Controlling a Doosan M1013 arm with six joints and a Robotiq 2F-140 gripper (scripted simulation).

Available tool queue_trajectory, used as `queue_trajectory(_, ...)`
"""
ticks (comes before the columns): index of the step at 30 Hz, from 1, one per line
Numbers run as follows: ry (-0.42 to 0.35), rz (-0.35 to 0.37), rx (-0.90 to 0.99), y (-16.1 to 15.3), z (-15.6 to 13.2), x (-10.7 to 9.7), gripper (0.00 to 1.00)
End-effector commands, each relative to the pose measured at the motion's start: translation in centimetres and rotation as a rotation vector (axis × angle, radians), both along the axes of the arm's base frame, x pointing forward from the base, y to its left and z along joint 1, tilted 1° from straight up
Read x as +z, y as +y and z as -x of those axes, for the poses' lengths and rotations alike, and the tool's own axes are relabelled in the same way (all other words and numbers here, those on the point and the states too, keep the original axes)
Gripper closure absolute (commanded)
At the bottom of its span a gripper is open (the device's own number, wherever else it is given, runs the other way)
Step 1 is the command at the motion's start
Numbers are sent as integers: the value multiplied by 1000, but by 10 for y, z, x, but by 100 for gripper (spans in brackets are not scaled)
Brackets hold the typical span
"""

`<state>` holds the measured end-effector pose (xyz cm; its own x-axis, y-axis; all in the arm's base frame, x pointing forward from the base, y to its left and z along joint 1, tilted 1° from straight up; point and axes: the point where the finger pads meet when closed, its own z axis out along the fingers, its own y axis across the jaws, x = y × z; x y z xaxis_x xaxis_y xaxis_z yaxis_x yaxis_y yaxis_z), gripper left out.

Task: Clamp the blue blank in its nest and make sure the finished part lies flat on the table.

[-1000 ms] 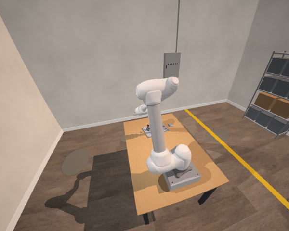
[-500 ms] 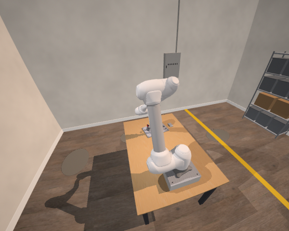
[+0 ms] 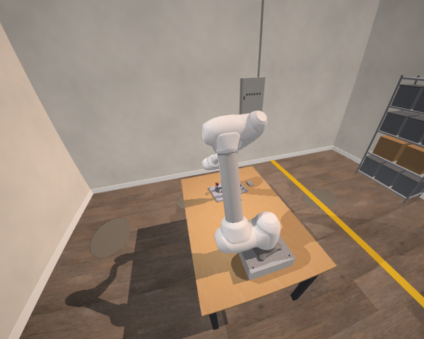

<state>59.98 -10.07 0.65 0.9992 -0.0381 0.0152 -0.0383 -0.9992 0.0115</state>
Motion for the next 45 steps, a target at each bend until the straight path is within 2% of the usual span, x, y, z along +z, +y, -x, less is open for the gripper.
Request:
queue_trajectory(1,-1,-1,0,-11,17,0,100)
queue_trajectory(12,-1,-1,0,-26,42,0,100)
queue_trajectory(22,-1,-1,0,-26,43,-8,100)
queue_trajectory(31,-1,-1,0,-26,42,-34,100)
queue_trajectory(45,-1,-1,0,-26,42,-35,100)
